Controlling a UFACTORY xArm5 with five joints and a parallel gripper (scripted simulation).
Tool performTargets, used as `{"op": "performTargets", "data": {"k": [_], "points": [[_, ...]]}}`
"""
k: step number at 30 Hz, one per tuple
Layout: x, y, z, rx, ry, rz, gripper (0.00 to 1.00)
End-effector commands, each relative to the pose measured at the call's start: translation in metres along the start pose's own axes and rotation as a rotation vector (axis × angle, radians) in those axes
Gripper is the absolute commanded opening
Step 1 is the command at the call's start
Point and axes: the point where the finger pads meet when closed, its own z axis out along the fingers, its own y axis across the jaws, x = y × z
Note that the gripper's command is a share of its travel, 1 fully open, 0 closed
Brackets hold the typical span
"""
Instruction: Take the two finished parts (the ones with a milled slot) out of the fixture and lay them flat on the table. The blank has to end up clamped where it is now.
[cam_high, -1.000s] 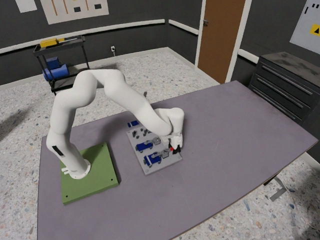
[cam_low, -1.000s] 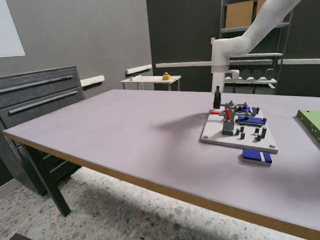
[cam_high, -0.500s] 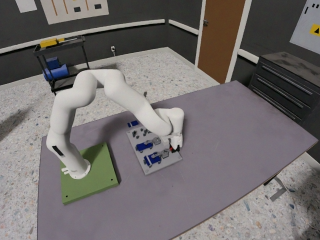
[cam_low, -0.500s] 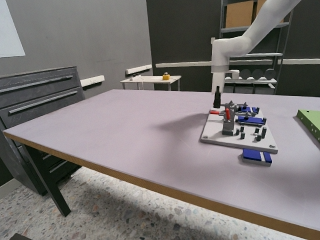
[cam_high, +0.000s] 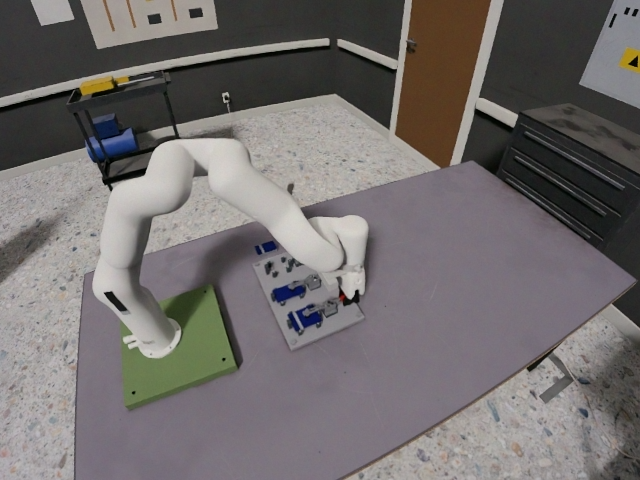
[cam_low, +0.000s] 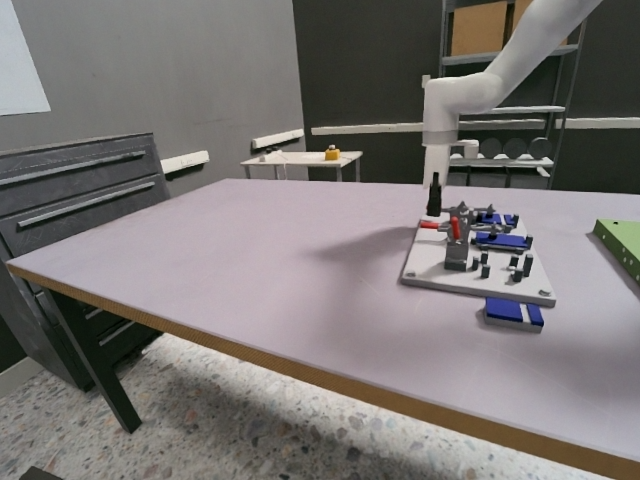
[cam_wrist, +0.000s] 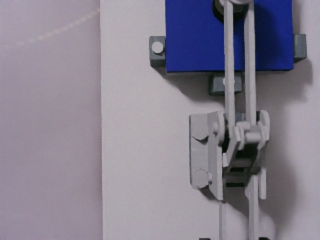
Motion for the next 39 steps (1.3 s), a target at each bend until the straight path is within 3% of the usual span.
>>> {"op": "performTargets", "data": {"k": [1, 39], "points": [[-0.0017, -0.0004, -0.0022, 0.001, -0.005, 0.000, 0.00], [0.0006, -0.0003, -0.0081, 0.001, -0.005, 0.000, 0.00]]}}
